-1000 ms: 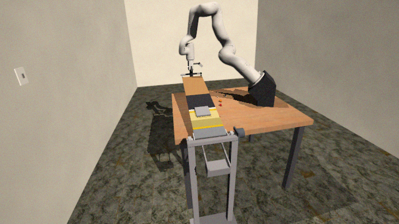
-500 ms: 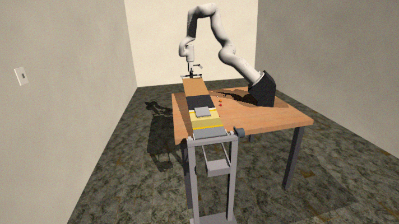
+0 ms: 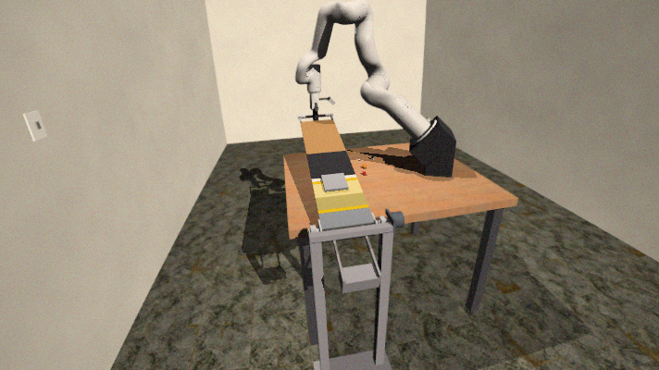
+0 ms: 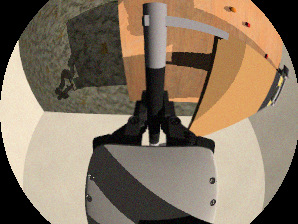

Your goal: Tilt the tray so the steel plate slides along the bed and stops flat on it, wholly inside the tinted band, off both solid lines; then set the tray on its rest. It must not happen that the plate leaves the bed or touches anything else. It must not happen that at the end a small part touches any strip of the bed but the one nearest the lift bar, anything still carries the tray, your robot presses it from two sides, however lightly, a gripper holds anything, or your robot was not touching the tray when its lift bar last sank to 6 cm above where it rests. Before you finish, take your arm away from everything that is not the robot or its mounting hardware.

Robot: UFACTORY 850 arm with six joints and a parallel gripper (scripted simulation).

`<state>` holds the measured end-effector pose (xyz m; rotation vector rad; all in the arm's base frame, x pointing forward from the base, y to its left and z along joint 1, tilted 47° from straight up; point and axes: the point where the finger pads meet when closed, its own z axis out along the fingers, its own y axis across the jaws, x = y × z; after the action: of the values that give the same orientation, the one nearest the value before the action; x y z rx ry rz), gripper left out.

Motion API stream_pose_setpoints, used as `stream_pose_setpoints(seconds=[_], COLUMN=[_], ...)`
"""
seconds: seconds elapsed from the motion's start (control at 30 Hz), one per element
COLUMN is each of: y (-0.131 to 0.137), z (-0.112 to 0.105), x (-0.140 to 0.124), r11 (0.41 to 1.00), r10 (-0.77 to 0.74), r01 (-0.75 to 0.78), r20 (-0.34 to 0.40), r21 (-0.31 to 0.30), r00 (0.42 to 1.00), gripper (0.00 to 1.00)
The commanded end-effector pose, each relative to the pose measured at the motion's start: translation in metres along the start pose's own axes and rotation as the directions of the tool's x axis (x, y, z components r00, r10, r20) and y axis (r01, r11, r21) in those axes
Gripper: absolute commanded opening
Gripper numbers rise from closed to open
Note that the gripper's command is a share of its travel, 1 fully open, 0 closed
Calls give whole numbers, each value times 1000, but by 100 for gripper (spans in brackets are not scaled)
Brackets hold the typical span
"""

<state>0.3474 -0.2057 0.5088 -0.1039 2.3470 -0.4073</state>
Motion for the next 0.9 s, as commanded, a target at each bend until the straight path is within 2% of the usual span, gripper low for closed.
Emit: stream_pose_setpoints(seconds=[0.0, 0.73, 0.8, 0.87], y=[-11, -14, -9, 0], z=[48, 59, 36, -1], x=[0, 0, 0, 0], r11=[1000, 1000, 1000, 1000], r10=[4, 4, 4, 4], r01=[-4, -4, -4, -4], r20=[-7, -7, -7, -7], r21=[1, 1, 1, 1], r00=[1000, 1000, 1000, 1000], gripper=[0, 0, 0, 0])
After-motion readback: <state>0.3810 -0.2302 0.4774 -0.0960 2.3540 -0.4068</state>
